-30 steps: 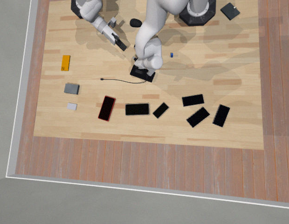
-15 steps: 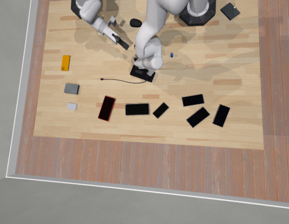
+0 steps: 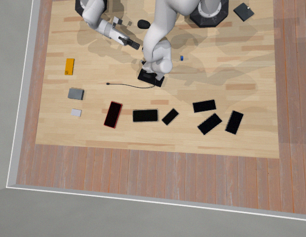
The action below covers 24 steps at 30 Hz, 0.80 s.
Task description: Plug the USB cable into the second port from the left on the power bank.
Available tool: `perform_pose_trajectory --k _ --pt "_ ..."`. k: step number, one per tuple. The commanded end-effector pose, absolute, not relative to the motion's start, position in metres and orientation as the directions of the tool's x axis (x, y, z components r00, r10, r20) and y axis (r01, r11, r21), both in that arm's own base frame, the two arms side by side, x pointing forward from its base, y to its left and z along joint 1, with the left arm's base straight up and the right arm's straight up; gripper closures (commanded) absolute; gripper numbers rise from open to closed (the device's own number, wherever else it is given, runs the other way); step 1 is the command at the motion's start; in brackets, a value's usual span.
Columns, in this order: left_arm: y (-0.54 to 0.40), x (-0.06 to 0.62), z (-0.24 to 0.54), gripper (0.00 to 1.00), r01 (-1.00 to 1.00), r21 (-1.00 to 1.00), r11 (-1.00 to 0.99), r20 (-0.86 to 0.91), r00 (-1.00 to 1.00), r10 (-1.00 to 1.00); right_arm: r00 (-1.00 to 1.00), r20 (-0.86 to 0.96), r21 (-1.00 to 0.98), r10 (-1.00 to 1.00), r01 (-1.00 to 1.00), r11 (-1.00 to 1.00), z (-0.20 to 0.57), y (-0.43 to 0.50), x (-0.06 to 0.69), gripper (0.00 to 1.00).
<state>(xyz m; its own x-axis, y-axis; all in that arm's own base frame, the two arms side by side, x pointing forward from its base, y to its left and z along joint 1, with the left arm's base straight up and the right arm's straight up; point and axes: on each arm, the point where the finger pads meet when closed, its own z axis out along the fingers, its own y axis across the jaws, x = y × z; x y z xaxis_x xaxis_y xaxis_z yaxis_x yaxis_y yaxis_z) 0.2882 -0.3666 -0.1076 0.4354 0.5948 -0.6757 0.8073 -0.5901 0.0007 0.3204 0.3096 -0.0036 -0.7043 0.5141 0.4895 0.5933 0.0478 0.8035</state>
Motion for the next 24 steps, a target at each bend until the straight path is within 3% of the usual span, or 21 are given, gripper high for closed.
perform_pose_trajectory --k 1,24 --pt "-0.368 0.29 -0.106 1.0 0.807 0.005 -0.59 -0.676 0.438 0.593 -0.678 0.567 0.762 0.469 0.648 0.015 0.009 0.316 0.323 0.81" --pt "-0.368 0.29 -0.106 1.0 0.807 0.005 -0.59 -0.676 0.438 0.593 -0.464 0.837 0.486 0.291 0.874 -0.007 0.06 0.333 0.323 0.81"
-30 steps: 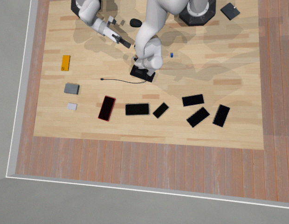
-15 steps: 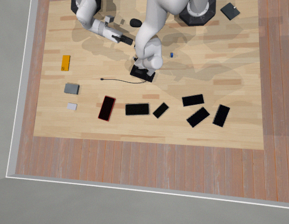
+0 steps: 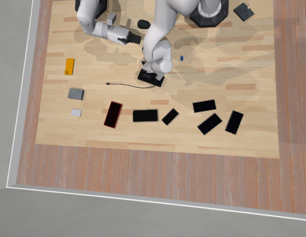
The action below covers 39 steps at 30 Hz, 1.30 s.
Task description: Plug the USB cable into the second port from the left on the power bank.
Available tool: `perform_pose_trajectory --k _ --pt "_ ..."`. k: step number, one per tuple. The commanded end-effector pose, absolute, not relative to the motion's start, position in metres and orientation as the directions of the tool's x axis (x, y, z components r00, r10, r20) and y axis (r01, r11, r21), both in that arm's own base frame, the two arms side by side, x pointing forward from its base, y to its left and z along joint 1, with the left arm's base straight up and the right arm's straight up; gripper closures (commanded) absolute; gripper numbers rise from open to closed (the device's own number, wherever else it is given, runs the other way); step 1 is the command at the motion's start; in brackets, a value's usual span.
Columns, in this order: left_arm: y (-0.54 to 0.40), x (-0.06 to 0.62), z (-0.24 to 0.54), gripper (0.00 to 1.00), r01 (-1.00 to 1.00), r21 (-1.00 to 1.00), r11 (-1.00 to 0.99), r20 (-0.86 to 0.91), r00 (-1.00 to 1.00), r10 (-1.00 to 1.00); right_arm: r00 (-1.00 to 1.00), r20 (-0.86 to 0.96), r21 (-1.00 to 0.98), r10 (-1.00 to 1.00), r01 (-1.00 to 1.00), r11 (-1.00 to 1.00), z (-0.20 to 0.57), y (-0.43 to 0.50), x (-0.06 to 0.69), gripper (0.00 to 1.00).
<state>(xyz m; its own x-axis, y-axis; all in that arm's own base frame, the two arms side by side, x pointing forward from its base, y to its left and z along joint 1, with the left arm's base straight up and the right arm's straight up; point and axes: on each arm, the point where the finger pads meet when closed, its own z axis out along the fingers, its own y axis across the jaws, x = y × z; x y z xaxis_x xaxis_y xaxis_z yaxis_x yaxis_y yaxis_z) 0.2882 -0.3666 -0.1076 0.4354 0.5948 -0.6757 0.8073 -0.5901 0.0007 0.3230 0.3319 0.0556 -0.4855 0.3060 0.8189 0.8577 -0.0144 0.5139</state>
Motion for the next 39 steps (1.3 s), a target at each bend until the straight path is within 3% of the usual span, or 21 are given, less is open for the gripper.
perform_pose_trajectory --k 1,18,39 --pt "-0.368 0.29 -0.106 1.0 0.807 0.005 -0.59 -0.676 0.438 0.593 -0.449 0.847 0.469 0.285 0.883 -0.003 0.063 0.333 0.323 0.81" --pt "-0.368 0.29 -0.106 1.0 0.807 0.005 -0.59 -0.676 0.438 0.593 -0.217 0.942 0.203 0.255 0.976 0.079 0.094 0.329 0.32 0.81" --pt "-0.368 0.29 -0.106 1.0 0.807 0.005 -0.59 -0.676 0.438 0.593 0.081 0.919 -0.146 0.386 0.979 0.142 0.123 0.305 0.318 0.81"
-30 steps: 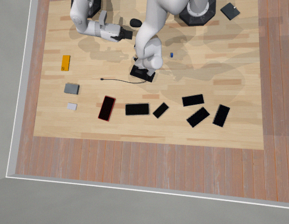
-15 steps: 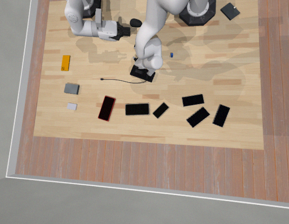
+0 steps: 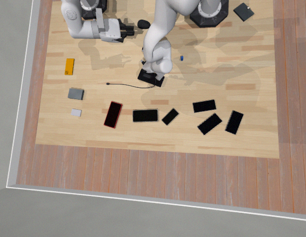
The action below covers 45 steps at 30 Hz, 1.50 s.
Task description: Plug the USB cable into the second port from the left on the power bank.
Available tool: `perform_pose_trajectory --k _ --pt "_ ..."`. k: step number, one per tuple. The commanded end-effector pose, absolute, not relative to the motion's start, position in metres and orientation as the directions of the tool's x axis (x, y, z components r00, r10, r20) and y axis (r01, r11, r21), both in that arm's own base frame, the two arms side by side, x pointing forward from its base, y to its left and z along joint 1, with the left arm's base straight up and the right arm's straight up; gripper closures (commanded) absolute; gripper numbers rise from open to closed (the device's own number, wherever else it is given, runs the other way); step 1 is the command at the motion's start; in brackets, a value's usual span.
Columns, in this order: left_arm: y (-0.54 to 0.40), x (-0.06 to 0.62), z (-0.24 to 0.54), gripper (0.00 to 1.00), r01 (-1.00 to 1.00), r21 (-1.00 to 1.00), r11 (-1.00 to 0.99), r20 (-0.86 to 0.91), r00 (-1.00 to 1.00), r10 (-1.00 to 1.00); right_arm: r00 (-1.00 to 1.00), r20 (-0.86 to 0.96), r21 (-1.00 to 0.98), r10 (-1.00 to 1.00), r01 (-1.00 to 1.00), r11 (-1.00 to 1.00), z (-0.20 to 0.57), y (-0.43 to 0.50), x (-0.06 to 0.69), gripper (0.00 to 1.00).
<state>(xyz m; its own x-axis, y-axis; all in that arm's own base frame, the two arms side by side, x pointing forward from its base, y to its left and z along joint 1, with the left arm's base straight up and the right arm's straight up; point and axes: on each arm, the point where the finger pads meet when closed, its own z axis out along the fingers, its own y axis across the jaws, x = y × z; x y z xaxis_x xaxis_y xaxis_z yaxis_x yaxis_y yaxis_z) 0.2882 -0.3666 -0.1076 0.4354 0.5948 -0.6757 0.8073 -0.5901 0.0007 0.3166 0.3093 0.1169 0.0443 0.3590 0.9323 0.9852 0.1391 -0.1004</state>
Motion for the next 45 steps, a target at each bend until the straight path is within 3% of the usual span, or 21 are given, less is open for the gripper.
perform_pose_trajectory --k 1,26,45 --pt "-0.368 0.29 -0.106 1.0 0.807 0.005 -0.59 -0.676 0.438 0.593 0.096 0.913 -0.164 0.397 0.976 0.142 0.124 0.303 0.319 0.81" --pt "-0.368 0.29 -0.106 1.0 0.807 0.005 -0.59 -0.676 0.438 0.593 0.401 0.643 -0.493 0.653 0.869 -0.048 0.146 0.247 0.328 0.81" --pt "-0.368 0.29 -0.106 1.0 0.807 0.005 -0.59 -0.676 0.438 0.593 0.587 0.369 -0.561 0.72 0.759 -0.331 0.16 0.196 0.343 0.81"
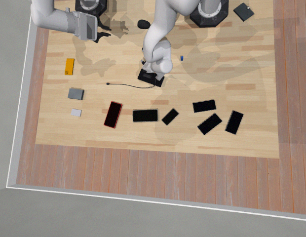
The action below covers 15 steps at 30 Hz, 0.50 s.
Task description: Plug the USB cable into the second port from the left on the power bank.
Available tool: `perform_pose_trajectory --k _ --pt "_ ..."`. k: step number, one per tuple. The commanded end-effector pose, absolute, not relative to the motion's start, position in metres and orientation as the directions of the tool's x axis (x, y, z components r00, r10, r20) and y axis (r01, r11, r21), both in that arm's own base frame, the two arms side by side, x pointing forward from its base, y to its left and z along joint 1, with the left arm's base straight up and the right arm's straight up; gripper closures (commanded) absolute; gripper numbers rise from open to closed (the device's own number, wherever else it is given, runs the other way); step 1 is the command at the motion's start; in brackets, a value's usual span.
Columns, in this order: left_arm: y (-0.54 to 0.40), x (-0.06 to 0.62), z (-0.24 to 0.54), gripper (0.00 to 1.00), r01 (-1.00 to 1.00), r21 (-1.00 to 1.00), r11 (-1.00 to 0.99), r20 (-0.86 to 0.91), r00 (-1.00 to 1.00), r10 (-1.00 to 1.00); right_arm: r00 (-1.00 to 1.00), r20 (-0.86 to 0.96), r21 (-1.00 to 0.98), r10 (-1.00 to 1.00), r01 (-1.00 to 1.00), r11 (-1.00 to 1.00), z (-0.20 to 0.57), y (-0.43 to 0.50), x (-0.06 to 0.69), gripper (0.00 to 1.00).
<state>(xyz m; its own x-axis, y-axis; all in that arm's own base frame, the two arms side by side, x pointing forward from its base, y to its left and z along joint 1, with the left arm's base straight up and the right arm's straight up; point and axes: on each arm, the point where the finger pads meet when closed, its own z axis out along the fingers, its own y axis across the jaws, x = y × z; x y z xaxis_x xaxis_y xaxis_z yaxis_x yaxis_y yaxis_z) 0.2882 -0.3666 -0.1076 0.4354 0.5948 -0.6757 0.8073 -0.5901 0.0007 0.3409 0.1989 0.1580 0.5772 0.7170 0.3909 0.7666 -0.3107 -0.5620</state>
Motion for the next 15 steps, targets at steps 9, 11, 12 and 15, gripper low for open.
perform_pose_trajectory --k 9,11,12,15 --pt "-0.368 0.29 -0.106 1.0 0.807 0.005 -0.59 -0.676 0.438 0.593 0.701 0.205 -0.524 0.683 0.668 -0.528 0.171 0.16 0.354 0.81" --pt "-0.368 0.29 -0.106 1.0 0.807 0.005 -0.59 -0.676 0.438 0.593 0.727 0.172 -0.508 0.665 0.644 -0.572 0.174 0.152 0.357 0.81" --pt "-0.368 0.29 -0.106 1.0 0.807 0.005 -0.59 -0.676 0.438 0.593 0.739 0.155 -0.499 0.656 0.631 -0.593 0.176 0.148 0.358 0.81" --pt "-0.368 0.29 -0.106 1.0 0.807 0.005 -0.59 -0.676 0.438 0.593 0.776 0.109 -0.467 0.621 0.592 -0.657 0.18 0.135 0.362 0.81"
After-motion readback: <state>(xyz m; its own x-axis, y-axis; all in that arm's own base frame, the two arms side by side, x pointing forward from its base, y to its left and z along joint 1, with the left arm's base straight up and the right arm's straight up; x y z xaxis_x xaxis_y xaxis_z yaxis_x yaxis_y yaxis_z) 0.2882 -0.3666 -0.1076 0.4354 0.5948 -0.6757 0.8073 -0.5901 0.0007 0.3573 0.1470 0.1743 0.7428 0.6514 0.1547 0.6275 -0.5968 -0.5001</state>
